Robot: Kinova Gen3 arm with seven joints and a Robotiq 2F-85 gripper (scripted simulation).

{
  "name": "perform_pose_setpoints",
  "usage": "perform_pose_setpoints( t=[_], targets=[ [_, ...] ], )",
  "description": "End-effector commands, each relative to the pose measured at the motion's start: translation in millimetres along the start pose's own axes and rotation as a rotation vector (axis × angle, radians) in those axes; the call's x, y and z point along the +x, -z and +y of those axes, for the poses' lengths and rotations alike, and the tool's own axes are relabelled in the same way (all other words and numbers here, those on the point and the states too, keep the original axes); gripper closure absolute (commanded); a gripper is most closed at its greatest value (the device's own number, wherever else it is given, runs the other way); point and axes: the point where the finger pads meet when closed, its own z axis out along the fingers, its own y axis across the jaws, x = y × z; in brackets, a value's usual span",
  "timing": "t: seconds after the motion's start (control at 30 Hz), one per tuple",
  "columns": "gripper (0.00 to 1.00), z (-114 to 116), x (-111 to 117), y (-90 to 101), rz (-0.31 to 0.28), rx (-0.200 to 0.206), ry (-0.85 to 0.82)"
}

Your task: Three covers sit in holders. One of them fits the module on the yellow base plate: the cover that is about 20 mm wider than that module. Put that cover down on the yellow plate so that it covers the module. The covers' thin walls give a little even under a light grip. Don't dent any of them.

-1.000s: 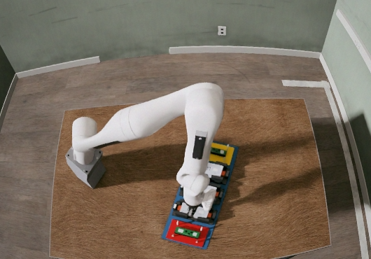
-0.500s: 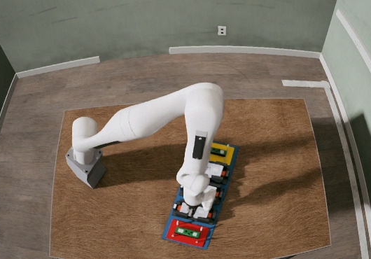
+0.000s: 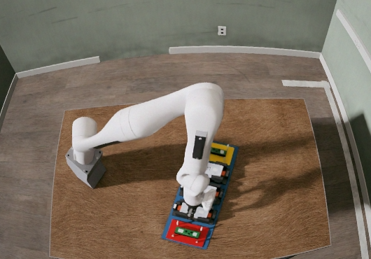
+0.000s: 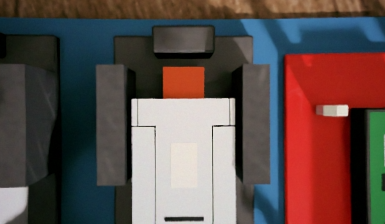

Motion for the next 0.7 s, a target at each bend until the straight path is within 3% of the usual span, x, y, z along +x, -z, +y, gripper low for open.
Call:
perform_pose_setpoints(
  t=[0.0, 0.67],
  targets=[
    [0.0, -0.1, 0.6, 0.5, 0.001, 0.0, 0.0],
    [0.0, -0.1, 0.5, -5.2, 0.0, 0.0, 0.0]
  ],
)
